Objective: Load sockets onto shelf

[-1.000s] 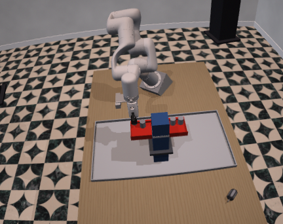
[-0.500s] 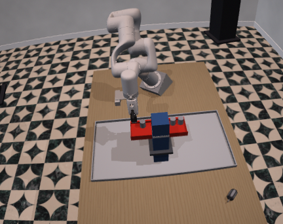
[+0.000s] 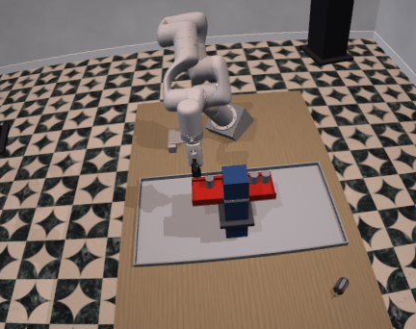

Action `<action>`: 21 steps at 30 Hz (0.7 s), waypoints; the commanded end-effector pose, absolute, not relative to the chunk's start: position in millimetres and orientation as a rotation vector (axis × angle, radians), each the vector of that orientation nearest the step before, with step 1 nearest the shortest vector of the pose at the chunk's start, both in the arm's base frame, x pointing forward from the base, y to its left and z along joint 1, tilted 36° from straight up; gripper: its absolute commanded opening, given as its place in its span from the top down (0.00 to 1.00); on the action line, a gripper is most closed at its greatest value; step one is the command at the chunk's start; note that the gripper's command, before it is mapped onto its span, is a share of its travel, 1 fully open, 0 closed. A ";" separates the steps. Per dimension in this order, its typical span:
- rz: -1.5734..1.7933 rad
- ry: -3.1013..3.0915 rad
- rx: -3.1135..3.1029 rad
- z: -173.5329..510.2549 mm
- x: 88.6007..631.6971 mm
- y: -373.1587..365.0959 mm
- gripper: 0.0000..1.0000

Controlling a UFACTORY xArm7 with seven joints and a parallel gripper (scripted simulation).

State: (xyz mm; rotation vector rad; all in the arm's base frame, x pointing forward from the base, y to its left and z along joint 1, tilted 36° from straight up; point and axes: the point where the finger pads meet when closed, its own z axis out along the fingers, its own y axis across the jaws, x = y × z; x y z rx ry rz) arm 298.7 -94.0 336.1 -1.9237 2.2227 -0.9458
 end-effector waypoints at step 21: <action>-0.954 2.222 -1.921 339.5 154.1 -57.9 1.00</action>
